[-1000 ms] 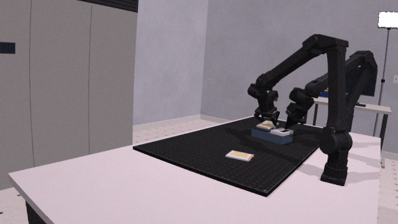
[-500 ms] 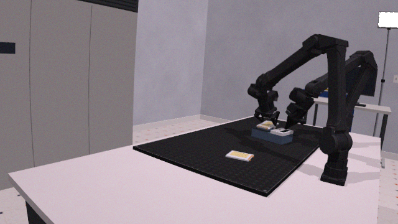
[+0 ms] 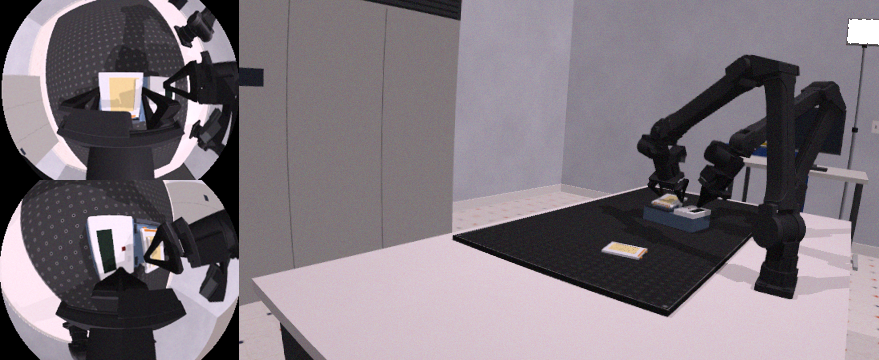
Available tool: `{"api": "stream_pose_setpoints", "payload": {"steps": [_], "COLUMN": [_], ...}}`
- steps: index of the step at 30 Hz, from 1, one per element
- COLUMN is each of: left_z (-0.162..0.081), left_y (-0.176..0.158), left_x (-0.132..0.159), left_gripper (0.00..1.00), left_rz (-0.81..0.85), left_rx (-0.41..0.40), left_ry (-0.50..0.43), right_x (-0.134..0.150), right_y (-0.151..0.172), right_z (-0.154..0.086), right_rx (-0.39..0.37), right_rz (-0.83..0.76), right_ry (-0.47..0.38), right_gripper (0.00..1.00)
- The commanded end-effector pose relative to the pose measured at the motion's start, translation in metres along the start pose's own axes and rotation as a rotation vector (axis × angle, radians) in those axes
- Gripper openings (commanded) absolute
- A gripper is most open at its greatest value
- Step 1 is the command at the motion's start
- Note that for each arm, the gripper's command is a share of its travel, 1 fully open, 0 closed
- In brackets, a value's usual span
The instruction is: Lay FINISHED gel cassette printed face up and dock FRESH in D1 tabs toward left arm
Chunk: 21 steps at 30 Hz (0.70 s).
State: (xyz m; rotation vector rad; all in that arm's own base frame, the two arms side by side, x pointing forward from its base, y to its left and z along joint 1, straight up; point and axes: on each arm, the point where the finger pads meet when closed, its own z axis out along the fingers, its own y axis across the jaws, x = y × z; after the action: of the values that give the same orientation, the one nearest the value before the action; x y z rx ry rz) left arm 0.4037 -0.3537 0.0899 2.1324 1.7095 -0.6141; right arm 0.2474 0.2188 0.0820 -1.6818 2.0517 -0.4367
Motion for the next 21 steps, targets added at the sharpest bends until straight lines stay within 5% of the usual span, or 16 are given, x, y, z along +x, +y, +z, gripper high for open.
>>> {"api": "stream_pose_setpoints", "payload": {"steps": [1, 21], "left_z": [-0.0135, -0.0146], "left_y": [0.0168, 0.0178], "left_x": [-0.0205, -0.0215], "left_gripper": [0.0, 0.0], "left_rz": [0.037, 0.039], "left_rx": [-0.052, -0.054], "left_ry": [-0.022, -0.023], "right_x": [0.0489, 0.0489], "right_y": [0.0515, 0.0515], "right_z": [0.0391, 0.0391], "right_rx": [-0.111, -0.111], "right_rz": [-0.07, -0.07], "right_ry": [0.131, 0.131], "right_gripper": [0.0, 0.0]}}
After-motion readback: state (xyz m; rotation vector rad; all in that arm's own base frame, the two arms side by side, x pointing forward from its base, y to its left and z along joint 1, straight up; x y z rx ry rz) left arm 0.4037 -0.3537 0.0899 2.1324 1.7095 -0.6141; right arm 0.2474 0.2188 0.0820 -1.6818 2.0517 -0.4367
